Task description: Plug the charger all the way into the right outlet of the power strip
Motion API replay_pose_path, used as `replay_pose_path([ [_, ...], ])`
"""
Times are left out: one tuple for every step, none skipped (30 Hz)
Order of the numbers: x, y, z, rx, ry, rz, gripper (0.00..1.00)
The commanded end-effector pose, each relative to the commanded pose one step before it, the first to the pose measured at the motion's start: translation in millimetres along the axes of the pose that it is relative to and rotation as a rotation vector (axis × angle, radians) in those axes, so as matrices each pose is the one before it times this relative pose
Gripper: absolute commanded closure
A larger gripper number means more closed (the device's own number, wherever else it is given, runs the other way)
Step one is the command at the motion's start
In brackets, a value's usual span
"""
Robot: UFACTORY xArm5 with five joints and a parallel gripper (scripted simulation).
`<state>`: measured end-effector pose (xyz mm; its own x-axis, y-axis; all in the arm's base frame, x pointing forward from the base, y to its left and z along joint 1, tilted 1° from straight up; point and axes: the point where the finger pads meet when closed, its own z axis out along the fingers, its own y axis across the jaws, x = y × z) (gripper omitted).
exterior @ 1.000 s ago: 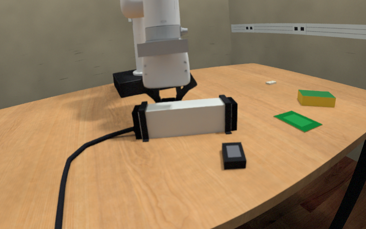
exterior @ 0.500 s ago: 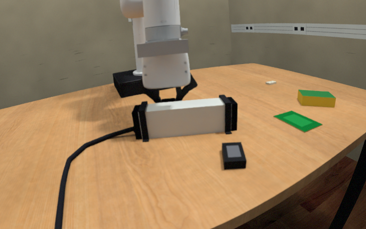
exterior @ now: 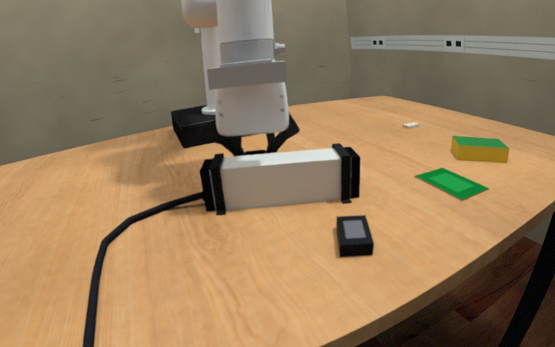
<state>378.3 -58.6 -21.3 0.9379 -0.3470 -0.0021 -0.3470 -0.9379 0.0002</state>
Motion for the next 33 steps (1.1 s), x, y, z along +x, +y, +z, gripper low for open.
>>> replay_pose_path([
  [6.35,-0.45,-2.96,0.00238,0.01284,0.00166,1.0],
  [0.26,0.0,0.0,0.0,0.0,0.0,1.0],
  [0.0,0.0,0.0,0.0,0.0,0.0,1.0],
  [0.0,0.0,0.0,0.0,0.0,0.0,1.0],
  [0.25,0.0,0.0,0.0,0.0,0.0,1.0],
  [0.24,0.0,0.0,0.0,0.0,0.0,1.0],
  [0.23,0.0,0.0,0.0,0.0,0.0,1.0],
  [0.22,0.0,0.0,0.0,0.0,0.0,1.0],
  [0.21,0.0,0.0,0.0,0.0,0.0,1.0],
  [0.2,0.0,0.0,0.0,0.0,0.0,1.0],
  [0.2,0.0,0.0,0.0,0.0,0.0,1.0],
  [0.19,0.0,0.0,0.0,0.0,0.0,1.0],
  [0.18,0.0,0.0,0.0,0.0,0.0,1.0],
  [0.17,0.0,0.0,0.0,0.0,0.0,1.0],
  [0.16,0.0,0.0,0.0,0.0,0.0,1.0],
  [0.15,0.0,0.0,0.0,0.0,0.0,1.0],
  [0.14,0.0,0.0,0.0,0.0,0.0,1.0],
  [0.13,0.0,0.0,0.0,0.0,0.0,1.0],
  [0.12,0.0,0.0,0.0,0.0,0.0,1.0],
  [0.0,0.0,0.0,0.0,0.0,0.0,1.0],
  [0.0,0.0,0.0,0.0,0.0,0.0,1.0],
  [0.11,0.0,0.0,0.0,0.0,0.0,1.0],
  [0.1,0.0,0.0,0.0,0.0,0.0,1.0],
  [0.1,0.0,0.0,0.0,0.0,0.0,1.0],
  [0.09,0.0,0.0,0.0,0.0,0.0,1.0],
  [0.08,0.0,0.0,0.0,0.0,0.0,1.0],
  [0.07,0.0,0.0,0.0,0.0,0.0,1.0],
  [0.06,0.0,0.0,0.0,0.0,0.0,1.0],
  [0.06,0.0,0.0,0.0,0.0,0.0,1.0],
  [0.05,0.0,0.0,0.0,0.0,0.0,1.0],
  [0.04,0.0,0.0,0.0,0.0,0.0,1.0],
  [0.04,0.0,0.0,0.0,0.0,0.0,1.0],
  [0.03,0.0,0.0,0.0,0.0,0.0,1.0],
])
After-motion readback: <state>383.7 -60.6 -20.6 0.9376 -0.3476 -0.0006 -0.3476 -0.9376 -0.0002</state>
